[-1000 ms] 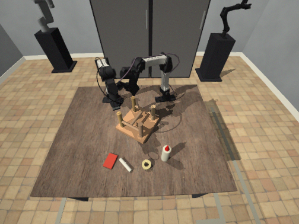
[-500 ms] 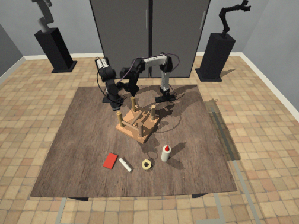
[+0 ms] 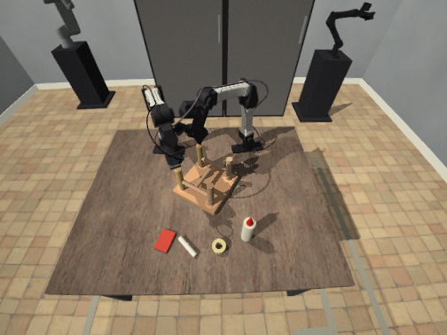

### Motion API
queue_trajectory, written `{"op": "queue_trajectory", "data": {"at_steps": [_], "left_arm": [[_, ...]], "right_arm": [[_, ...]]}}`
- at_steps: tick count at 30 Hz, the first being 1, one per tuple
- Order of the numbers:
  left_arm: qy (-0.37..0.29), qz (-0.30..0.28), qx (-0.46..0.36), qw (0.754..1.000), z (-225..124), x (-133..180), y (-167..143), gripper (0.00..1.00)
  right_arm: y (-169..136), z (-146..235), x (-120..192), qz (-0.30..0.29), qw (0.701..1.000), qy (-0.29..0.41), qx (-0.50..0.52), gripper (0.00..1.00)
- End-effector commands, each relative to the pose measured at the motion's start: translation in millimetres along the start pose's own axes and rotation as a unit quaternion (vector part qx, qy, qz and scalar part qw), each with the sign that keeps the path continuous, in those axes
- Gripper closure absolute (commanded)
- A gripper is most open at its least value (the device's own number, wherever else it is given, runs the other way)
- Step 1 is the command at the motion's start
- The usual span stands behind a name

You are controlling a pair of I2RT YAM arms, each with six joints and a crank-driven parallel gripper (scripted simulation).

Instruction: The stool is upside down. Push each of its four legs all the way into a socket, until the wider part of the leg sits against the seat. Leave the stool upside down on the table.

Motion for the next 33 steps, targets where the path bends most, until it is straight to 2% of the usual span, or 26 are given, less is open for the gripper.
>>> {"op": "queue_trajectory", "data": {"at_steps": [1, 7, 8, 10, 11, 16, 17, 19, 21, 24, 25, 33], "left_arm": [[0.001, -0.011, 0.006, 1.000, 1, 2, 3, 1.00], [0.000, -0.008, 0.003, 1.000, 0, 2, 2, 1.00], [0.003, 0.021, 0.001, 1.000, 1, -8, -4, 1.00], [0.004, 0.030, 0.001, 1.000, 1, -10, -6, 1.00], [0.005, 0.033, 0.001, 0.999, 1, -12, -7, 1.00], [0.006, 0.044, 0.001, 0.999, 2, -29, -11, 1.00], [-0.002, 0.005, 0.004, 1.000, -1, -1, -5, 1.00], [0.002, -0.004, 0.002, 1.000, 2, 2, 0, 1.00], [0.004, 0.015, 0.002, 1.000, 2, -6, -5, 1.00], [0.004, 0.015, 0.001, 1.000, 1, -6, -5, 1.00], [0.003, 0.040, 0.001, 0.999, 1, -16, -10, 1.00], [0.010, 0.073, 0.000, 0.997, 3, -29, -18, 1.00]], "right_arm": [[-1, -2, -4, -0.008, 1.000, -0.006, 0.003, 1.00], [0, -1, -5, -0.008, 1.000, -0.004, 0.002, 1.00], [-3, -2, -5, -0.006, 1.000, -0.005, 0.003, 1.00], [0, -2, -2, -0.012, 1.000, -0.006, 0.003, 1.00], [-3, 0, -13, 0.017, 1.000, 0.002, 0.000, 1.00], [-7, 1, -21, 0.038, 0.999, 0.005, 0.000, 1.00], [0, -2, 2, -0.016, 1.000, -0.007, 0.003, 1.00], [2, -2, 8, -0.027, 1.000, -0.008, 0.003, 1.00], [1, -2, -9, 0.005, 1.000, -0.004, 0.003, 1.00], [-1, -1, -5, 0.003, 1.000, -0.002, 0.001, 1.00], [-4, 0, -14, 0.023, 1.000, 0.003, 0.000, 1.00], [-10, 1, -33, 0.046, 0.999, 0.006, 0.000, 1.00]]}}
Point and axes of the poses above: on each arm, the point where the finger pads meet when closed, its own x axis back along the fingers, its own z axis across the jaws, y = z × x, the point moved 9 cm from there along x, back along the fingers, and after that the axes turned 8 degrees about x, right-handed, at the moved point
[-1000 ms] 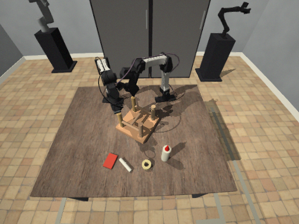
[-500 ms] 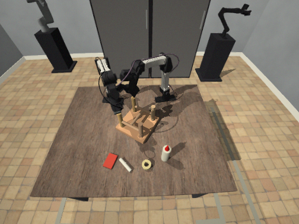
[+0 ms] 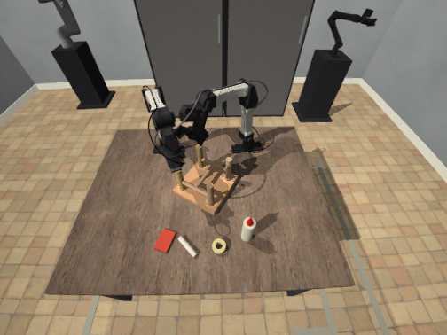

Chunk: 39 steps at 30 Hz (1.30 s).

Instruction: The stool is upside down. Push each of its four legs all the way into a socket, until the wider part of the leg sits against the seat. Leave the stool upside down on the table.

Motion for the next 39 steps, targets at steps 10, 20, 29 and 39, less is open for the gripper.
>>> {"op": "queue_trajectory", "data": {"at_steps": [10, 20, 29, 39], "left_arm": [[0.000, 0.004, 0.006, 1.000, 1, 10, 2, 1.00], [-0.001, 0.018, -0.005, 1.000, -1, 48, -1, 1.00], [-0.001, -0.001, 0.005, 1.000, 1, 41, -1, 1.00], [-0.002, -0.012, 0.005, 1.000, 1, 45, 1, 1.00]], "right_arm": [[-2, 0, -5, 0.013, 1.000, 0.004, -0.001, 1.00], [-2, 0, -5, 0.013, 1.000, 0.004, -0.001, 1.00], [4, -1, 9, 0.004, 1.000, 0.002, -0.001, 1.00], [17, -3, 37, -0.005, 1.000, 0.001, -0.001, 1.00]]}}
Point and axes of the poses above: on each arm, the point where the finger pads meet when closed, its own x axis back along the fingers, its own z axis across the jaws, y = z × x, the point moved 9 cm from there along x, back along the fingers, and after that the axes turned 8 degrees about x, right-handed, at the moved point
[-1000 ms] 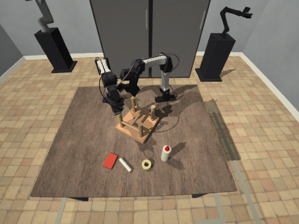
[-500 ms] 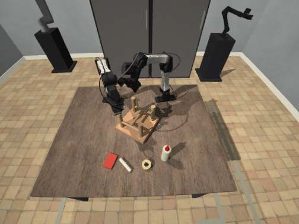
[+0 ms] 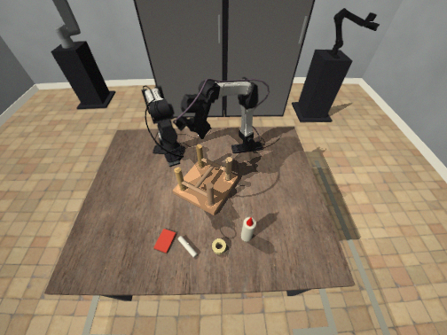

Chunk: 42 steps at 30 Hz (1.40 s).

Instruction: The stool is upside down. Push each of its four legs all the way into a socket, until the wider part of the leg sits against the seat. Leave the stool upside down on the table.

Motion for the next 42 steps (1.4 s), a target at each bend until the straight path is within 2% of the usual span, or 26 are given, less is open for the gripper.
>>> {"op": "queue_trajectory", "data": {"at_steps": [1, 5, 6, 8, 16, 17, 22, 34, 36, 38, 40, 42], "left_arm": [[-0.001, -0.005, 0.004, 1.000, 1, 1, 0, 1.00], [-0.001, -0.005, 0.004, 1.000, 1, 1, 0, 1.00], [-0.001, -0.005, 0.004, 1.000, 1, 1, 0, 1.00], [-0.001, -0.005, 0.004, 1.000, 1, 1, 0, 1.00], [-0.001, -0.005, 0.004, 1.000, 1, 1, 0, 1.00], [-0.008, -0.048, 0.004, 0.999, 0, 24, 1, 1.00], [-0.009, -0.053, 0.004, 0.999, 1, 30, -3, 1.00], [-0.027, -0.185, 0.002, 0.982, 4, 108, -36, 1.00], [-0.027, -0.185, 0.002, 0.982, 4, 108, -36, 1.00], [0.006, -0.127, 0.030, 0.991, 16, 57, -5, 1.00], [0.003, -0.187, 0.038, 0.982, 23, 89, -1, 1.00], [0.012, -0.194, 0.051, 0.980, 32, 87, 8, 1.00]], "right_arm": [[4, -1, 4, 0.005, 1.000, 0.003, -0.001, 1.00], [3, 0, 16, 0.026, 1.000, 0.006, -0.001, 1.00], [6, -1, 9, 0.009, 1.000, 0.004, -0.001, 1.00], [2, 0, 0, 0.029, 1.000, 0.007, -0.001, 1.00], [2, 0, 10, 0.014, 1.000, 0.004, -0.001, 1.00], [2, 0, 10, 0.014, 1.000, 0.004, -0.001, 1.00], [3, 0, 11, 0.011, 1.000, 0.004, -0.001, 1.00], [5, -1, 9, 0.004, 1.000, 0.003, -0.001, 1.00], [5, -1, 9, 0.004, 1.000, 0.003, -0.001, 1.00], [-1, 0, 15, -0.004, 1.000, 0.002, -0.002, 1.00], [2, -1, 11, -0.003, 1.000, 0.002, -0.003, 1.00], [2, -1, 9, -0.003, 1.000, 0.003, -0.005, 1.00]]}}
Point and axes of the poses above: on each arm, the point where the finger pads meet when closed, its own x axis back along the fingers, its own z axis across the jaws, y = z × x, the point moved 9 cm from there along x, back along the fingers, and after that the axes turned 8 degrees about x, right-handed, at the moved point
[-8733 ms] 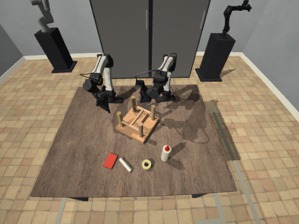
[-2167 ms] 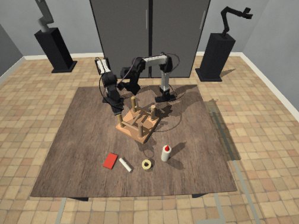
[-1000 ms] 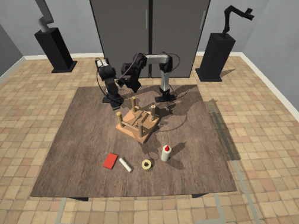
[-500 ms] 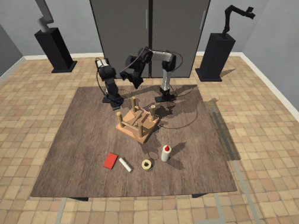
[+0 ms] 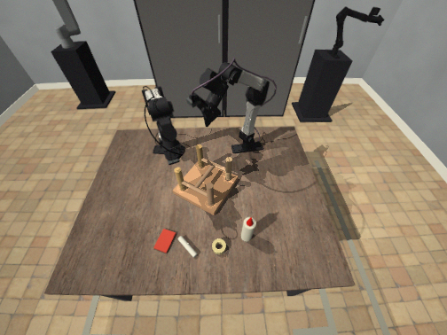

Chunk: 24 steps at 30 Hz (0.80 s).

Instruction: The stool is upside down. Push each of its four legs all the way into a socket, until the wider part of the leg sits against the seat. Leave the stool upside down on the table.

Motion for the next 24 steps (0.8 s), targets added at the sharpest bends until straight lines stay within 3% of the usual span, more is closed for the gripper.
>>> {"op": "queue_trajectory", "data": {"at_steps": [1, 12, 24], "left_arm": [[0.021, -0.032, 0.021, 0.999, 14, -8, 24, 1.00], [0.064, -0.047, 0.077, 0.994, 57, -31, 52, 1.00], [0.138, -0.070, 0.146, 0.977, 130, -53, 76, 1.00]], "right_arm": [[-2, -1, 3, -0.013, 1.000, 0.001, -0.005, 1.00], [-1, 1, -9, -0.002, 1.000, 0.001, -0.002, 1.00], [-4, 2, -3, -0.019, 1.000, 0.001, -0.004, 1.00]]}}
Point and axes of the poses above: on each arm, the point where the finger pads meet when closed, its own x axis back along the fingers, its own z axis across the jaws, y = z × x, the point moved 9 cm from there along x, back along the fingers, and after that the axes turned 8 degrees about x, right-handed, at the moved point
